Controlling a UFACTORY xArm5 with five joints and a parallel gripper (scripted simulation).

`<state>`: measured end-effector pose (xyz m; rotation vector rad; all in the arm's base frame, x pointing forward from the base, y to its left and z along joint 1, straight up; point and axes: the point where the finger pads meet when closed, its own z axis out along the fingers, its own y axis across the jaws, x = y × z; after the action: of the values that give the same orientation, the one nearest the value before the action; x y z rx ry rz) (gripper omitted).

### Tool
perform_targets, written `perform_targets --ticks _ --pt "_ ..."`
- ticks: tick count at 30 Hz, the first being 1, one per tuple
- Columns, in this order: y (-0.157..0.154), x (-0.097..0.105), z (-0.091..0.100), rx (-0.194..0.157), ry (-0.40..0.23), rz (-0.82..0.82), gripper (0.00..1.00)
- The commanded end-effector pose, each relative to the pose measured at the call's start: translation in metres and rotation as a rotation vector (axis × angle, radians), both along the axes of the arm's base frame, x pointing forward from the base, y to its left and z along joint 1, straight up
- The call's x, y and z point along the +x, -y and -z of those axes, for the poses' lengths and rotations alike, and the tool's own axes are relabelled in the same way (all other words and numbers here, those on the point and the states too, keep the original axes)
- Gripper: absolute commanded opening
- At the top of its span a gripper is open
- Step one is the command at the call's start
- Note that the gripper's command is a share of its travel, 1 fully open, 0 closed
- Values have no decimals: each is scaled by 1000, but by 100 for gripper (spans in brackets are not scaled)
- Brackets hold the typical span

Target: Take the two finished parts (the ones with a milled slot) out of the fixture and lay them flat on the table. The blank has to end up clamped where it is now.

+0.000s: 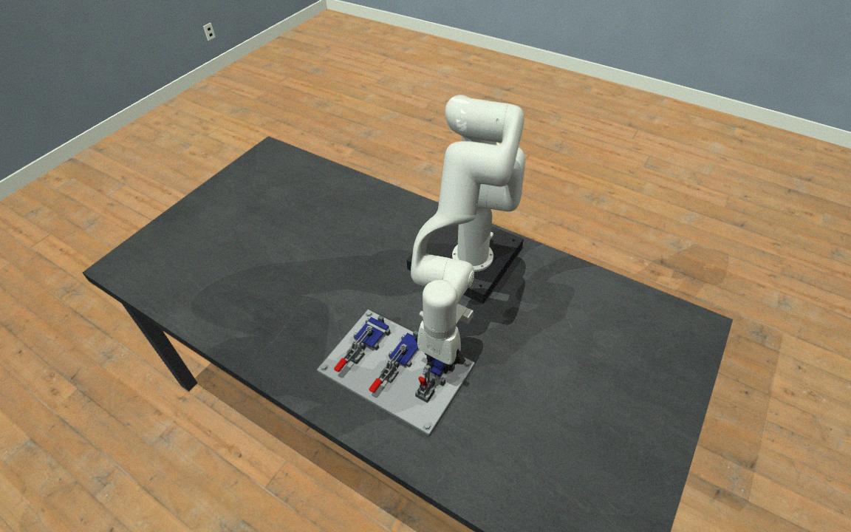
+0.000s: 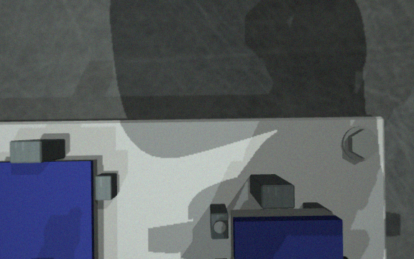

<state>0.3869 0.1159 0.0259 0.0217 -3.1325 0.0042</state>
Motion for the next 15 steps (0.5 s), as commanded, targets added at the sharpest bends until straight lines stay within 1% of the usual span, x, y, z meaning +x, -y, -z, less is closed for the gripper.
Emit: perform_targets --ticks 1,15 --pt "0 1 -3 1 3 0 0" --pt "0 1 -8 1 3 0 0"
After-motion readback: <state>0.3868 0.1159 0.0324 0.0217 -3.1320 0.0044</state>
